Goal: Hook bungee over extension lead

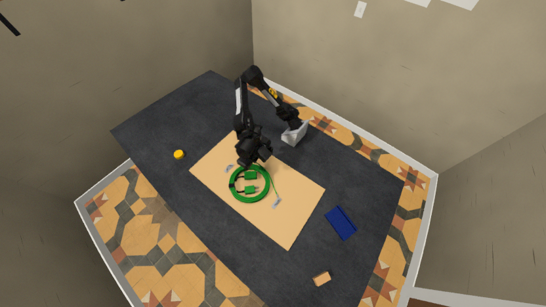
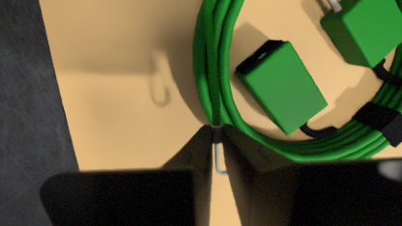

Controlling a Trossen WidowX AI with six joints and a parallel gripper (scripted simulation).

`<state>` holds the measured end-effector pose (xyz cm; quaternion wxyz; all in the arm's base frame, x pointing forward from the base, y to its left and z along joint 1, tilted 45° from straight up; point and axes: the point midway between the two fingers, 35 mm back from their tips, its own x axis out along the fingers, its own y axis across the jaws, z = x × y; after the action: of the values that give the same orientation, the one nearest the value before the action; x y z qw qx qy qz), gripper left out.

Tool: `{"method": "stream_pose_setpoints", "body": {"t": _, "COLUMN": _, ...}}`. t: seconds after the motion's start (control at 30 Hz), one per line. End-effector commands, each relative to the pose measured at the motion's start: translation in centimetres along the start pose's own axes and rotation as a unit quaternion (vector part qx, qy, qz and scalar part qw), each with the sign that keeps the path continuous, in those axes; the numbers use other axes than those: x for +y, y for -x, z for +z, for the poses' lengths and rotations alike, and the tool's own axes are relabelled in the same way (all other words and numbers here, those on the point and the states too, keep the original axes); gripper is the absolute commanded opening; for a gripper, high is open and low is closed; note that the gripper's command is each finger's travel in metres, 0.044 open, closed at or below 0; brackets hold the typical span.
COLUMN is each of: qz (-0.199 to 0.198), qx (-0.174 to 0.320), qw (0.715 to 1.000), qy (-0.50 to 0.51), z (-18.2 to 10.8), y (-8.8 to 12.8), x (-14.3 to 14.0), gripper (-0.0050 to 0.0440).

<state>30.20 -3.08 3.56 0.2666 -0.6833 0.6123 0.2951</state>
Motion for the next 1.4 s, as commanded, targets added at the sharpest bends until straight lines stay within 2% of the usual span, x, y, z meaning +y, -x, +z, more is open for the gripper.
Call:
{"method": "stream_pose_setpoints", "body": {"t": 0.0, "qz": -0.018, "qx": 0.0, "qw": 1.0, "qy": -0.012, "z": -1.2, "y": 0.6, "x": -1.1, "gripper": -0.005}}
{"method": "stream_pose_setpoints", "body": {"t": 0.47, "qz": -0.031, "qx": 0.004, "qw": 0.999, "qy": -0.017, "z": -3.5, "y": 0.4, "x": -2.6, "gripper": -0.005}}
{"method": "stream_pose_setpoints", "body": {"t": 1.37, "qz": -0.064, "qx": 0.029, "qw": 0.997, "qy": -0.036, "z": -9.7, "y": 0.6, "x": -4.9, "gripper": -0.005}}
